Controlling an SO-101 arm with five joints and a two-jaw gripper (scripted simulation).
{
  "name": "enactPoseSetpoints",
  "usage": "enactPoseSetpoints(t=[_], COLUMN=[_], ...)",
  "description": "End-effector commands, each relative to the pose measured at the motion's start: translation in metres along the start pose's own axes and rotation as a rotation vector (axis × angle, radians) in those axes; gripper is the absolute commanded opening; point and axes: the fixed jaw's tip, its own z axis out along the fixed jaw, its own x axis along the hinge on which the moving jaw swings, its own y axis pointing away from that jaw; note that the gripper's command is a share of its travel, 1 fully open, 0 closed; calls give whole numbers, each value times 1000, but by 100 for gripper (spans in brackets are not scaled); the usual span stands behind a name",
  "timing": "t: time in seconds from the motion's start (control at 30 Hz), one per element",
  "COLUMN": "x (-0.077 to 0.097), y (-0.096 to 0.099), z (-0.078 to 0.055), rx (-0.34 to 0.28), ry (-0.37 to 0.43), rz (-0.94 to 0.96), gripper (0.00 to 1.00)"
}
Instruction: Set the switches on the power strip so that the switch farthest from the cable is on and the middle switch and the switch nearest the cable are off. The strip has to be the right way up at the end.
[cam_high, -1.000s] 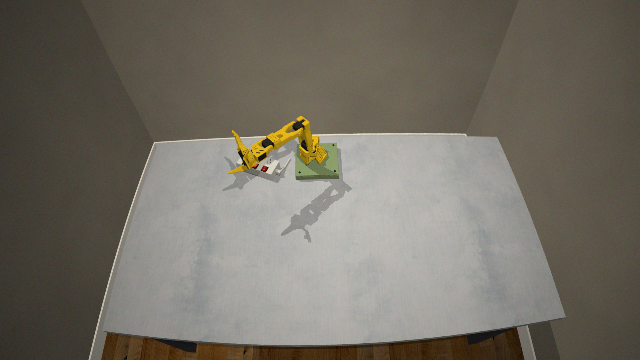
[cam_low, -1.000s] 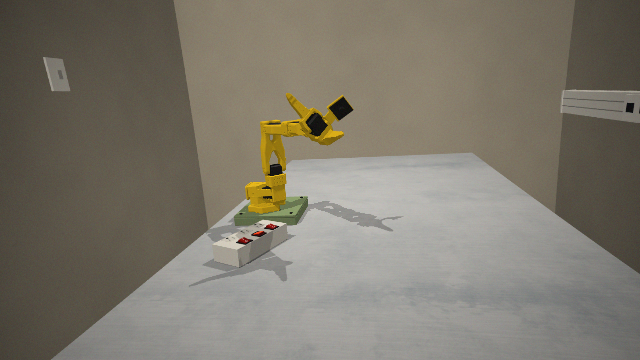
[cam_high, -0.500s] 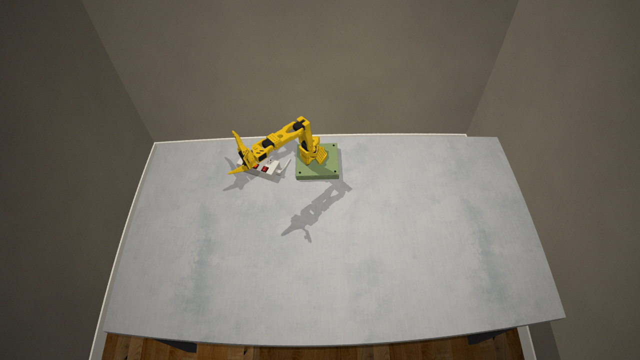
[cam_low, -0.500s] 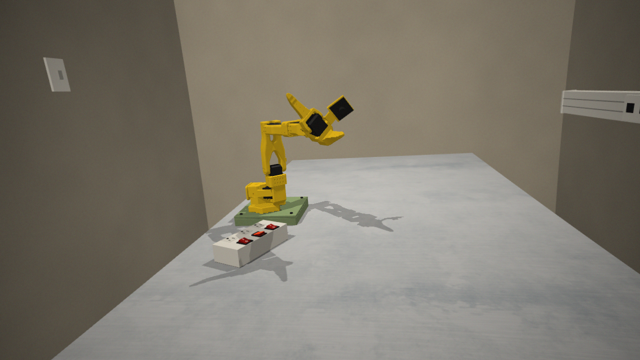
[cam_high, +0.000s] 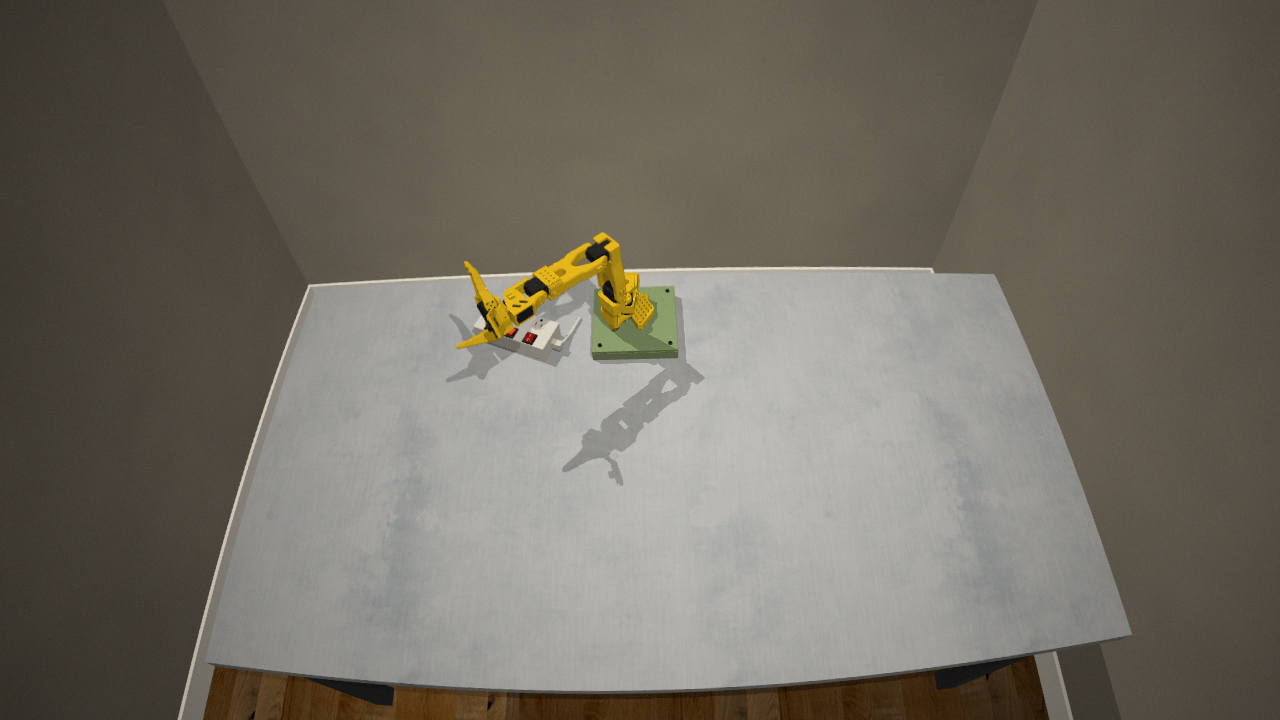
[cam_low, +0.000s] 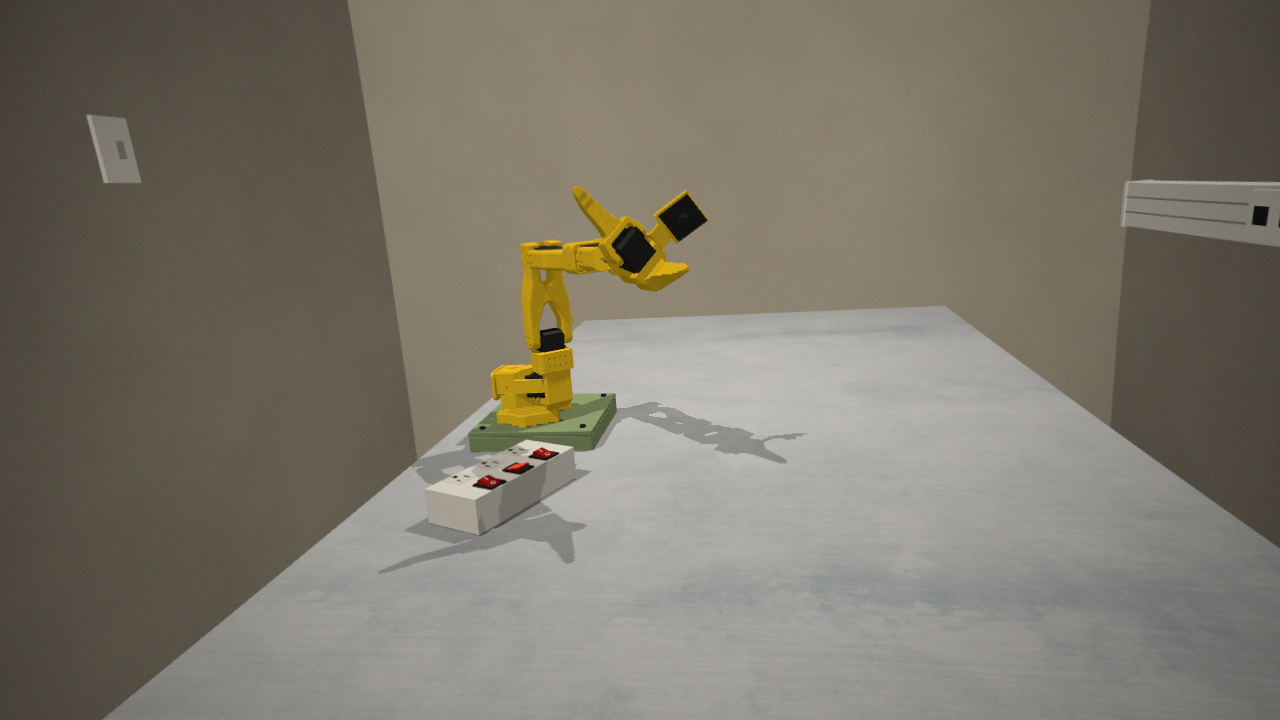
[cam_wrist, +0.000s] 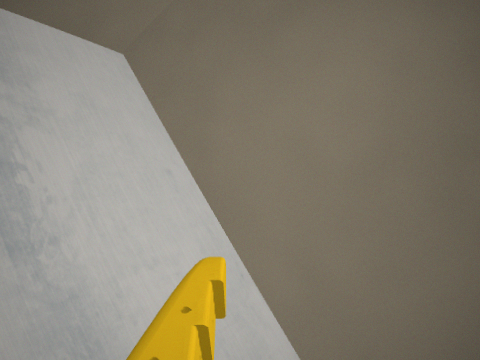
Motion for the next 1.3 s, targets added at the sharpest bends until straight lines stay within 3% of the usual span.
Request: enactPoseSetpoints(t=[0.0, 0.1, 0.13, 0.7, 1.27], x=[-1, -1, -1, 2, 17], y=[-1, -1, -1, -3, -12], z=[-1, -1, -1, -2, -7], rx=[4, 4, 4, 2, -14], ry=[-3, -3, -3, 10, 76], rz=[1, 1, 1, -34, -215], gripper=[100, 100, 0, 0, 0])
